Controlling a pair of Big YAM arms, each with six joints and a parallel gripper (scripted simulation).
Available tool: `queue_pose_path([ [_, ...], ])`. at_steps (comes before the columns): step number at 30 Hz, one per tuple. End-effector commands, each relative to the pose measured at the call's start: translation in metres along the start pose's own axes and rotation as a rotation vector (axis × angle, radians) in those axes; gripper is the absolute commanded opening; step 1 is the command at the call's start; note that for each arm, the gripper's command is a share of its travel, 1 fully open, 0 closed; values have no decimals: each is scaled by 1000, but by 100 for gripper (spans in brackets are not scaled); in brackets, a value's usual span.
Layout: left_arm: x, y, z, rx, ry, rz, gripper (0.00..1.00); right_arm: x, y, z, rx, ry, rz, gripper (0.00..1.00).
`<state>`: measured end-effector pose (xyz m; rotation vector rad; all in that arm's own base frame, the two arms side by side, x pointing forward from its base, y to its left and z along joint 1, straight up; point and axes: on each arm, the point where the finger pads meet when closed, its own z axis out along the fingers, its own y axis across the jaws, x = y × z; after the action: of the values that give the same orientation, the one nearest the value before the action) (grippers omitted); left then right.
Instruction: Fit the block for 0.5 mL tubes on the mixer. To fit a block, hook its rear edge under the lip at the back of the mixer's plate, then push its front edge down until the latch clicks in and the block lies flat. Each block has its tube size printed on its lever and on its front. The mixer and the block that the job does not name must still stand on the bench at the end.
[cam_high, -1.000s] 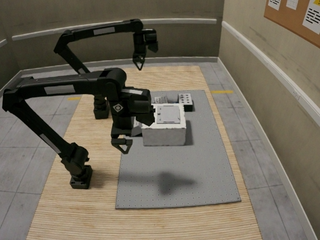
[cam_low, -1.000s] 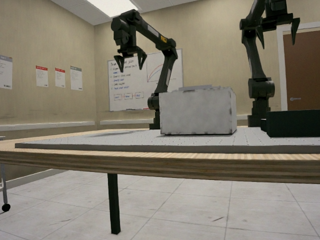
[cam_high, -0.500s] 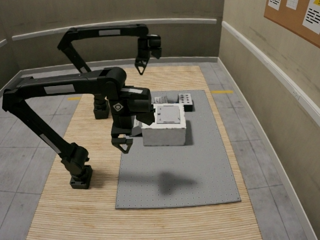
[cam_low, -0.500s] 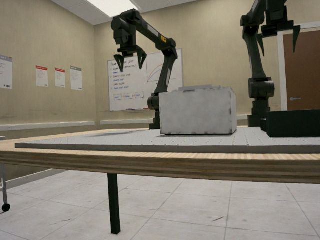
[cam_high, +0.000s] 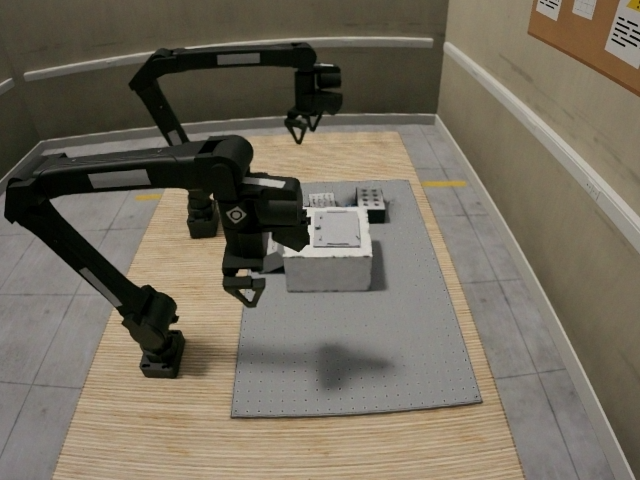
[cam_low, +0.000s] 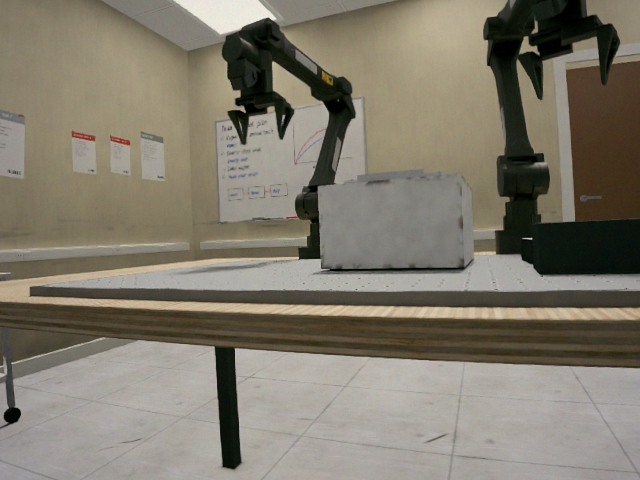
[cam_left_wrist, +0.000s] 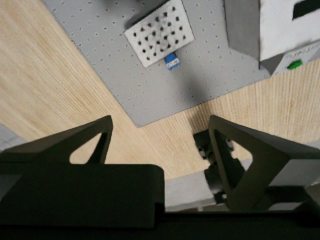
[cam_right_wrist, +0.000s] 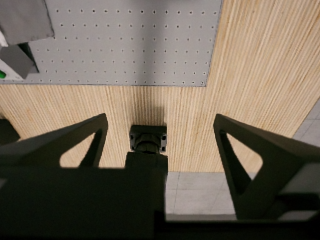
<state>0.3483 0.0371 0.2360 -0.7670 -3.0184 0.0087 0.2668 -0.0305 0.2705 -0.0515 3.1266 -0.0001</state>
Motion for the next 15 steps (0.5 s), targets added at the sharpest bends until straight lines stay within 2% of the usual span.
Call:
queue_pose_path([
  [1, -13, 4, -22, -32, -47, 101, 100, -3, 4, -5, 0, -25, 1, 100],
  [6, -1, -3, -22, -28, -34, 192, 100, -8, 3, -13, 3, -46, 1, 100],
  [11, -32, 27, -24, -33, -36, 279, 100, -12, 2, -21, 5, -65, 1, 100],
  [15, -31, 30, -28, -53, -55, 351, 100, -13, 2, -23, 6, -68, 1, 100],
])
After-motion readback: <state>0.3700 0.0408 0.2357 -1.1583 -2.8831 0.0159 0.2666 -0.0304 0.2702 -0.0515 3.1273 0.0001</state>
